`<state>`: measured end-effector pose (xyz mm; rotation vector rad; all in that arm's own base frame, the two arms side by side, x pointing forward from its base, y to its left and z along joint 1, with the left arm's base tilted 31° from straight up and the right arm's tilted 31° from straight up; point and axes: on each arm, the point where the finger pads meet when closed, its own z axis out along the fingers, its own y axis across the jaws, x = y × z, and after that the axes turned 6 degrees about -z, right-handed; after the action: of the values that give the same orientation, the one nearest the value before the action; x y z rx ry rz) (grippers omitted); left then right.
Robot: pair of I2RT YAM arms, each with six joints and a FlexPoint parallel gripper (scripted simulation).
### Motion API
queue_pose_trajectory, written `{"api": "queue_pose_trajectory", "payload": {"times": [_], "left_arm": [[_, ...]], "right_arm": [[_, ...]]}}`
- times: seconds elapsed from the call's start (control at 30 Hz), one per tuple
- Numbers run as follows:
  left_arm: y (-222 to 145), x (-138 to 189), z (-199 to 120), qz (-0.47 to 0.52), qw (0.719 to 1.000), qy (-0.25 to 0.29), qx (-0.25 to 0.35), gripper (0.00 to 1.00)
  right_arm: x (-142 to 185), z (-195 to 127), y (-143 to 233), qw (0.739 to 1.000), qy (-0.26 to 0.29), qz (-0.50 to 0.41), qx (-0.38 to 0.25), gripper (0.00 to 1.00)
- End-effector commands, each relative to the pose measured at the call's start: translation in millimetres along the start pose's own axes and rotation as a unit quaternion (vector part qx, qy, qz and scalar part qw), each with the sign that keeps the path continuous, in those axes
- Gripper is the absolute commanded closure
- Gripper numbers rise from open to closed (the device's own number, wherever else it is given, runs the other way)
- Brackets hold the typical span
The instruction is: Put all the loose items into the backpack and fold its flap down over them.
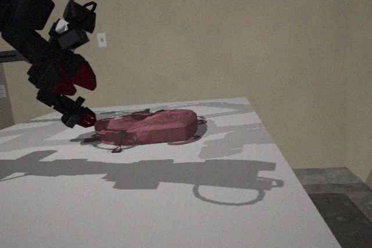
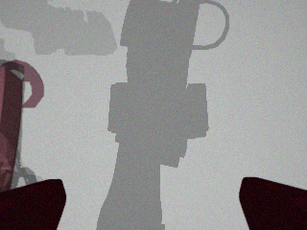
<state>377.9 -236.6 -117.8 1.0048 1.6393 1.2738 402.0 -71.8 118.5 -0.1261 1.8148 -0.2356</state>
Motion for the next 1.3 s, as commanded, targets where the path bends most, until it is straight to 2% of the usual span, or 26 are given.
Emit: {"api": "queue_pose_trajectory", "payload": {"times": [0.0,0.2,0.23,0.47,0.5,0.53,0.77,1.27], "left_arm": [[27,-13,4,-0.04,0.999,0.002,-0.016,1.0],[27,-13,4,-0.041,0.999,0.002,-0.016,1.0],[20,-14,-11,-0.04,0.999,-0.01,-0.013,1.0],[22,-13,-5,-0.045,0.999,-0.003,-0.016,1.0],[10,-6,-6,-0.022,1.0,-0.004,-0.008,1.0],[23,-13,-4,-0.045,0.999,-0.003,-0.016,1.0],[30,-13,-15,-0.027,1.0,-0.008,-0.01,1.0],[58,-14,-8,-0.03,0.999,0.006,-0.012,1.0]], "right_arm": [[-3,0,-1,1.0,-0.004,-0.003,-0.001,0.1],[-3,0,-1,1.0,-0.004,-0.003,-0.001,0.1],[-3,0,-1,1.0,-0.004,-0.003,-0.001,0.1],[-3,0,-1,1.0,-0.004,-0.003,-0.001,0.1],[-3,0,-1,1.0,-0.004,-0.003,-0.001,0.1],[-3,0,-1,1.0,-0.004,-0.003,-0.001,0.1],[-3,0,-1,1.0,-0.004,-0.003,-0.001,0.1],[-3,0,-1,1.0,-0.004,-0.003,-0.001,0.1]]}}
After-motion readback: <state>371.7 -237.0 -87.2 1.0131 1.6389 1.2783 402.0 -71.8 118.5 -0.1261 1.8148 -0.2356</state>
